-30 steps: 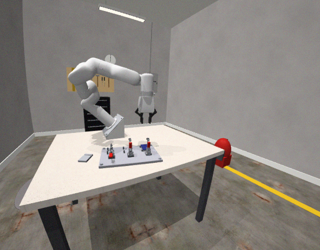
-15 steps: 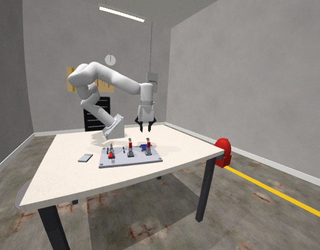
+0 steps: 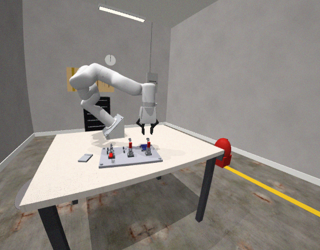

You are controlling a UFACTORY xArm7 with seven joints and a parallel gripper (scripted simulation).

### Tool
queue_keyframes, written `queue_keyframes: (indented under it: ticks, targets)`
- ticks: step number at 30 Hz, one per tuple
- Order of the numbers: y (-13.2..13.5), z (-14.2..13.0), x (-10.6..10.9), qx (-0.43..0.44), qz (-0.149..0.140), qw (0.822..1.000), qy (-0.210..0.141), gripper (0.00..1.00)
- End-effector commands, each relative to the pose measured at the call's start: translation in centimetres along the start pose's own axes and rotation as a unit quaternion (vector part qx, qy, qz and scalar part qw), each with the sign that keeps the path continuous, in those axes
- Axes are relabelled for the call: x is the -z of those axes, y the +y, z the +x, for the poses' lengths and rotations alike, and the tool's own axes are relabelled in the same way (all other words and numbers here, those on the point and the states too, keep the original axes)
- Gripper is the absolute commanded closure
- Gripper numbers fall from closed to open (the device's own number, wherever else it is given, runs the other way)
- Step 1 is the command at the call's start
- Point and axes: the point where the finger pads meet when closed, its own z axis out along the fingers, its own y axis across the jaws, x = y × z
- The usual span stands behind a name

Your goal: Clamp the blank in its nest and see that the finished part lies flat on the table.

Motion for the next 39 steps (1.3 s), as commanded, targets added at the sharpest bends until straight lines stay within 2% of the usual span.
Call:
queue_keyframes:
  ticks: [1,5,13,24,31,39]
  targets:
    - [0.0,3.4,0.2,-0.001,0.002,1.000,0.002,0.53]
    - [0.0,4.3,0.2,-0.001,0.002,1.000,0.002,0.53]
    - [0.0,4.4,0.0,-0.001,0.002,1.000,0.002,0.53]
    - [0.0,4.4,-3.4,-0.001,0.002,1.000,0.002,0.53]
    - [0.0,4.4,-4.3,-0.001,0.002,1.000,0.002,0.53]
    - [0.0,4.4,-4.3,-0.001,0.002,1.000,0.002,0.53]
